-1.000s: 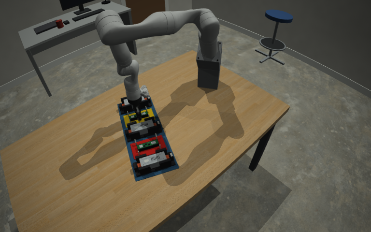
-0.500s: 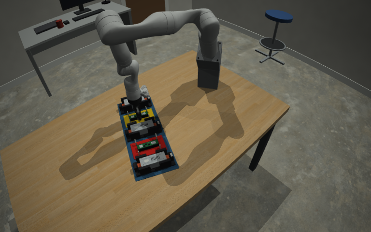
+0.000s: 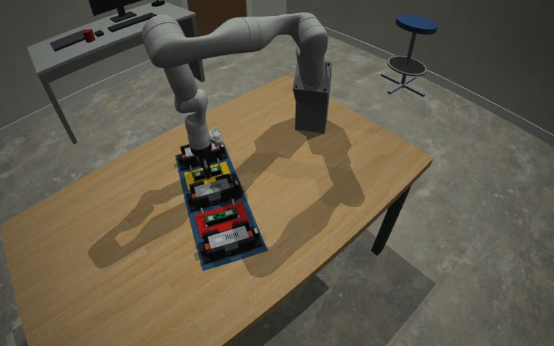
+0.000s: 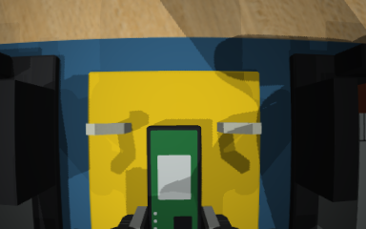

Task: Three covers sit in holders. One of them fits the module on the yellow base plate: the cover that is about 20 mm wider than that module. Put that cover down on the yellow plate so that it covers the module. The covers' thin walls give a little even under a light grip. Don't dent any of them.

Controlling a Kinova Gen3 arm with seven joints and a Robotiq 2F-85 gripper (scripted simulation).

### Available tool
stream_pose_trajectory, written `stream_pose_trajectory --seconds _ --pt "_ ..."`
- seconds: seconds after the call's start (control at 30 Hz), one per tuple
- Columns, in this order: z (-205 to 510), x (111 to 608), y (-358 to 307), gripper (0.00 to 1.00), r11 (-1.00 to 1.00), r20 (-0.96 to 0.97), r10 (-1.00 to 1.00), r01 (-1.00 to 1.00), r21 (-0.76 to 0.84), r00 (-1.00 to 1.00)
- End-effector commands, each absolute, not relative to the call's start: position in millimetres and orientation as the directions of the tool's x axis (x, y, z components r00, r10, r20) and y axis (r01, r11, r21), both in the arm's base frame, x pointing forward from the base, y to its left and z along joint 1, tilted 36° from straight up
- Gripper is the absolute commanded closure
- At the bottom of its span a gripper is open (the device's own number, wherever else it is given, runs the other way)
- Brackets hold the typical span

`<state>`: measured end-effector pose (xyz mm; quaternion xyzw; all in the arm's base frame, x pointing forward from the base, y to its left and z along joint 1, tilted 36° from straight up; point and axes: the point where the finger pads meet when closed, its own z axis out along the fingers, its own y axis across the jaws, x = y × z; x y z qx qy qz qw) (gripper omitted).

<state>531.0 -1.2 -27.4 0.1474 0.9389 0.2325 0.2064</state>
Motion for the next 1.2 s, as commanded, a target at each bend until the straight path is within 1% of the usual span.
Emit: stream_pose_trajectory --seconds 0.0,0.93,0.97,1.17 --pt "-26.7 531.4 -1.6 1.00 0.848 -0.320 0.373 0.181 0.498 -0.871" --pt "-26.7 531.4 -1.6 1.00 0.848 -0.320 0.373 0.181 0.498 -0.871" --pt "-26.7 531.4 -1.6 0.00 0.848 -0.320 0.373 0.181 0.498 -0.871" --pt "-26.7 531.4 -1.6 0.00 0.848 -0.320 0.373 0.181 0.498 -0.871"
